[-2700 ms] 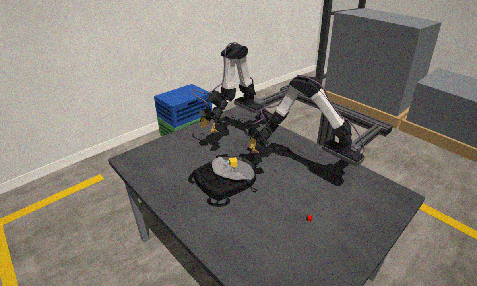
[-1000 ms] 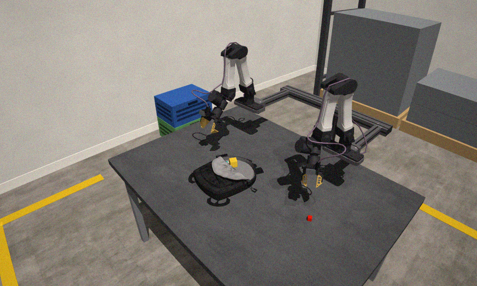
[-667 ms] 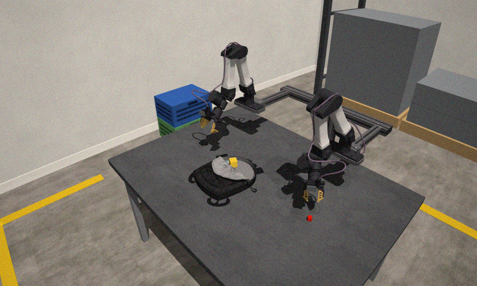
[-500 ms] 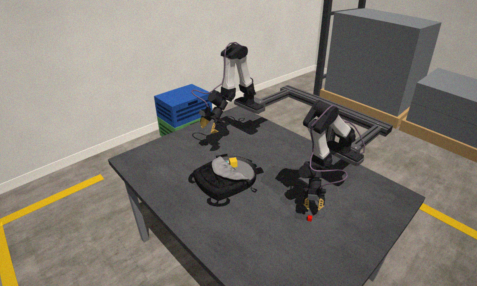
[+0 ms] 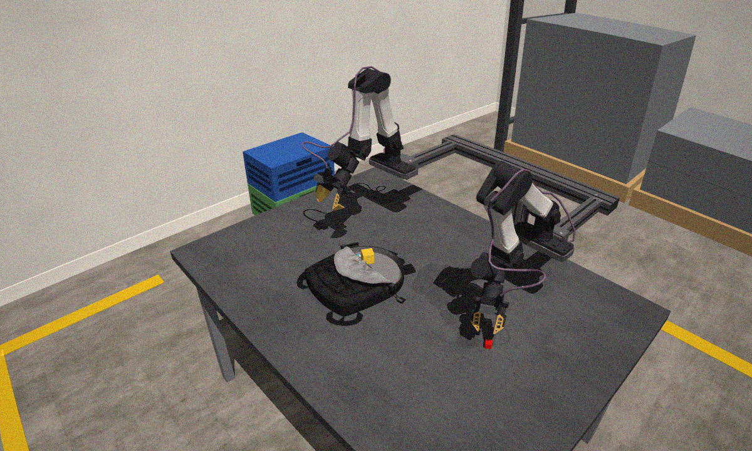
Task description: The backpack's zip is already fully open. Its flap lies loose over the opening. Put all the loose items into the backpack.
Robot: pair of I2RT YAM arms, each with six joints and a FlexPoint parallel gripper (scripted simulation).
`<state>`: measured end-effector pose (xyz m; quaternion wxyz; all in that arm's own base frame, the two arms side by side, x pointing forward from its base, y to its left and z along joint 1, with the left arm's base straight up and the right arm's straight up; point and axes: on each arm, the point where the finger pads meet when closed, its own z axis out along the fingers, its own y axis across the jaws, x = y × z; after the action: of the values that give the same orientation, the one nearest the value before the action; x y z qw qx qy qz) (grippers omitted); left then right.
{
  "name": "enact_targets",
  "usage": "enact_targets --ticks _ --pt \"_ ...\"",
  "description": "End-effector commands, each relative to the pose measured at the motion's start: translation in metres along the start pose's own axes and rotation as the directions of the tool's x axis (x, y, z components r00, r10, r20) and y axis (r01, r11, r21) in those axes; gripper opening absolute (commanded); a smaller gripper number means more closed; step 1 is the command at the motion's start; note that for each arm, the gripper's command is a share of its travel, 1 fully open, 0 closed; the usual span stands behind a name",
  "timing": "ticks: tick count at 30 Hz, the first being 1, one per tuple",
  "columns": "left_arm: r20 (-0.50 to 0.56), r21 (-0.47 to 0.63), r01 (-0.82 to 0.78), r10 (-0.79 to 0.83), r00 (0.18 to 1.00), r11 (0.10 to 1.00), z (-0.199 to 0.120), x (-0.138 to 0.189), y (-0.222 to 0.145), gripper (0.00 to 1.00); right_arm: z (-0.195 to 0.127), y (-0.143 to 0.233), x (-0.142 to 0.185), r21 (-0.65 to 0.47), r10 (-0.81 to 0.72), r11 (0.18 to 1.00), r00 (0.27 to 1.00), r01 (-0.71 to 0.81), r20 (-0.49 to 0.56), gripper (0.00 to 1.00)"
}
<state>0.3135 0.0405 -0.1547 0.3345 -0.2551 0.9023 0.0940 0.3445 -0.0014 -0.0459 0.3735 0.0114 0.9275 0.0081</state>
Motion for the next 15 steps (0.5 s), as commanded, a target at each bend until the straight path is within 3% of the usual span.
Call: enact_targets --ticks 1,15 --pt "0.017 0.011 0.001 -0.001 1.0 1.0 0.0 -0.002 0.0 0.47 -0.001 -0.002 -0.012 -0.002 0.0 1.0 0.999 0.0 0.034 0.9" --pt "0.019 0.01 0.002 -0.002 1.0 1.0 0.031 0.026 0.002 0.47 -0.001 -0.002 -0.012 -0.002 0.0 1.0 0.999 0.0 0.034 0.9"
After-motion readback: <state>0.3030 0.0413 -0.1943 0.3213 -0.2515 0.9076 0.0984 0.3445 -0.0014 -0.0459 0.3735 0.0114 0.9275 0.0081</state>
